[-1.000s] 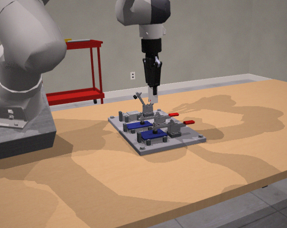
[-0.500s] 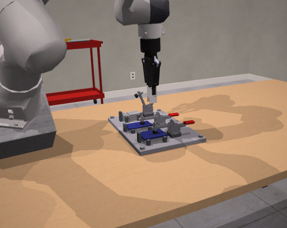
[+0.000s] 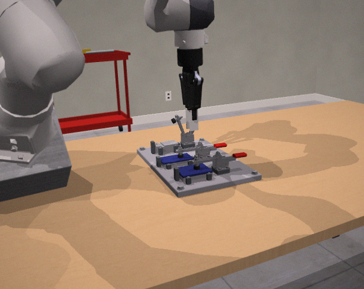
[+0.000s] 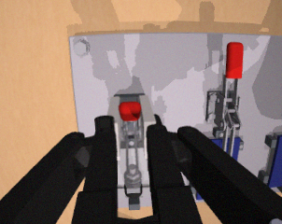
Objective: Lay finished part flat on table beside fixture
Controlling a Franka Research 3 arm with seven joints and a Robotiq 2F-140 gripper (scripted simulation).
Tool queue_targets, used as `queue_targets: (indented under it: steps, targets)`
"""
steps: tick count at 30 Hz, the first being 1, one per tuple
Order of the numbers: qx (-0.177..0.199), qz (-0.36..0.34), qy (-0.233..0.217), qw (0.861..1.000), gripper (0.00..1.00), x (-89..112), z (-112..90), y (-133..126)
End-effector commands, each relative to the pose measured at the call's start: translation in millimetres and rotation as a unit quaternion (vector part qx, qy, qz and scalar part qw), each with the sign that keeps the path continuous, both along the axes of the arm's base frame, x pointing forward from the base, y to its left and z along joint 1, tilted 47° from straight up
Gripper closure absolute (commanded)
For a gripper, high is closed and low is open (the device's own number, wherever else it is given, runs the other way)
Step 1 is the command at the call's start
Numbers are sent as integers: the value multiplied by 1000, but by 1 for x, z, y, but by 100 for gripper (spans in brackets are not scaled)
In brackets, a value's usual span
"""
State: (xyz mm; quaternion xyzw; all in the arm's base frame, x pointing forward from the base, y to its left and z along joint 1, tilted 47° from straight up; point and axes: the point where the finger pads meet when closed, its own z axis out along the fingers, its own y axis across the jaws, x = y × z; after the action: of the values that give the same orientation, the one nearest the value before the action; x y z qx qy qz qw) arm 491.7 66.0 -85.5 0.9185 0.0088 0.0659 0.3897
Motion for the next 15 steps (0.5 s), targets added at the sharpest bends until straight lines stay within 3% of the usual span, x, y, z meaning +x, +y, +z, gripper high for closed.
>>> queue_targets:
  steps: [1,15]
  targets:
    - [-2,-5,2,1000,100,-9,-3,-1]
    - [-2,-5,2,1000,100,-9,-3,-1]
